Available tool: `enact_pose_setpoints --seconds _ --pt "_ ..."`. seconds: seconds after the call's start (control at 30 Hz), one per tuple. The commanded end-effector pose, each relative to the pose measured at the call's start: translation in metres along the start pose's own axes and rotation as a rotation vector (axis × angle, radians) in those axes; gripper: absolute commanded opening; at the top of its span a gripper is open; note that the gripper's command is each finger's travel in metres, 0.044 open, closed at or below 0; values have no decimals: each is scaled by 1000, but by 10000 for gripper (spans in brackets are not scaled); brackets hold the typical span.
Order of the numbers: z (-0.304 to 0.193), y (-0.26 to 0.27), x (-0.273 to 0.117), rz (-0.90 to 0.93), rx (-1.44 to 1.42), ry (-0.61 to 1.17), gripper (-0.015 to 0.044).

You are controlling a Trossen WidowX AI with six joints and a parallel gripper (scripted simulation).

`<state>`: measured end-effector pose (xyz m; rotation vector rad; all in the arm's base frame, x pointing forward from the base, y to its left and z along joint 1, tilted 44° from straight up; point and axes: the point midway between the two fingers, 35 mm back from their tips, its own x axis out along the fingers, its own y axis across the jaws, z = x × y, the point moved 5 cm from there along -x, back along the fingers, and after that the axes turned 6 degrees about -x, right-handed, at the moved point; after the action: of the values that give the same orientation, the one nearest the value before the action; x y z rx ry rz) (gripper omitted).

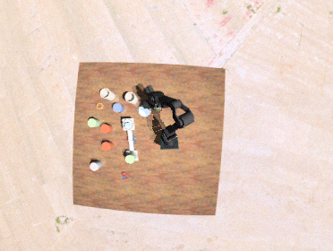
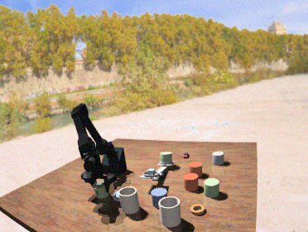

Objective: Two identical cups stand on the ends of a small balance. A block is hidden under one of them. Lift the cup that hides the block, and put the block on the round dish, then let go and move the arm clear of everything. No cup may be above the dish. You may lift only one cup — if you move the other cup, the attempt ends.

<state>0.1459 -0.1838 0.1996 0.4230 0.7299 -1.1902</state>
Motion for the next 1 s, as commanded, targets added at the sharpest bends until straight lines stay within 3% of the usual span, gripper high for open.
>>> enact_pose_setpoints --seconds 0.0,0.23,0.37,0.53,0.77,0.97 --pt "0 0 0 -1 1 -1 263" --pt "1 1 -7 0 1 0 440" --pt "0 1 -47 3 -1 2 440" --pt "0 0 -54 3 -2 2 440" --pt "6 23 -69 66 -70 12 260" --pt "2 59 -67 64 -55 66 260"
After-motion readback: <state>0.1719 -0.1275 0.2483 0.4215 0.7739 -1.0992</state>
